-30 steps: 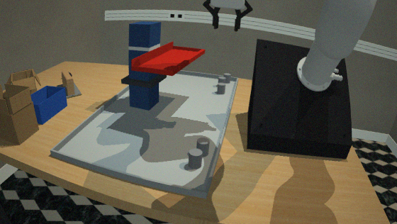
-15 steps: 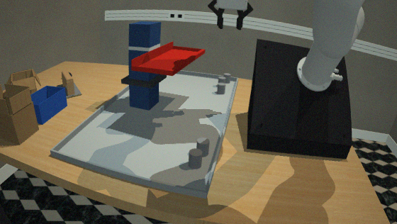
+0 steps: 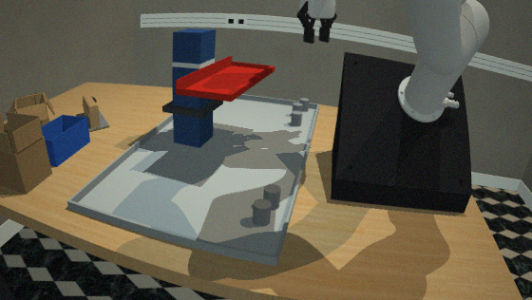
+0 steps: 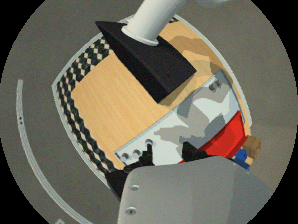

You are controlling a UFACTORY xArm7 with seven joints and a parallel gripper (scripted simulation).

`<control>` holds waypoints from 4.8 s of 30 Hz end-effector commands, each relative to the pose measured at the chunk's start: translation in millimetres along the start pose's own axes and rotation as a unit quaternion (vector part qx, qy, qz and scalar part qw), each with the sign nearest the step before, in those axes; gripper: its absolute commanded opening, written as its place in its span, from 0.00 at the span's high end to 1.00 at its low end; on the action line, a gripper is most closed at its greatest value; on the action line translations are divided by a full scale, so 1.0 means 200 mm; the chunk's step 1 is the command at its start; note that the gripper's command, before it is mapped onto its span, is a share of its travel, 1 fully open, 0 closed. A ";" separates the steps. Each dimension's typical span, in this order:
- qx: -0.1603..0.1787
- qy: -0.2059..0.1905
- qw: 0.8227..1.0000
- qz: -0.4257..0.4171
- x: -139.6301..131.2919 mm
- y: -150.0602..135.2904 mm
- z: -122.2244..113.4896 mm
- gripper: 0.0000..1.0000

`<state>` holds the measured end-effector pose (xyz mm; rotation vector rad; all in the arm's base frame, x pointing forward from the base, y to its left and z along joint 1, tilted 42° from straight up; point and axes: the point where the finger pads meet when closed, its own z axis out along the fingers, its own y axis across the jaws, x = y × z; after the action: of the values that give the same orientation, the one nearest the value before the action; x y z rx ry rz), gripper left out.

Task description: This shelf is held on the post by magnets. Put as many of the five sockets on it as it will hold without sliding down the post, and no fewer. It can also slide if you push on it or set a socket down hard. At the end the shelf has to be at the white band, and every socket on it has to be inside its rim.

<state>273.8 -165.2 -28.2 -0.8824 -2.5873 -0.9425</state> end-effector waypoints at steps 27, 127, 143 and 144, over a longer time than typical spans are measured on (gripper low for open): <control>-0.016 -0.002 0.962 -0.271 -0.10 -0.37 0.15 0.39; -0.016 -0.002 0.963 -0.271 -0.41 -0.16 1.21 0.39; -0.016 -0.002 0.963 -0.271 -0.41 -0.16 1.28 0.39; -0.016 -0.002 0.963 -0.271 -0.41 -0.16 1.28 0.39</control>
<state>311.3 -54.2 -271.5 -0.1637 -2.8753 -1.1115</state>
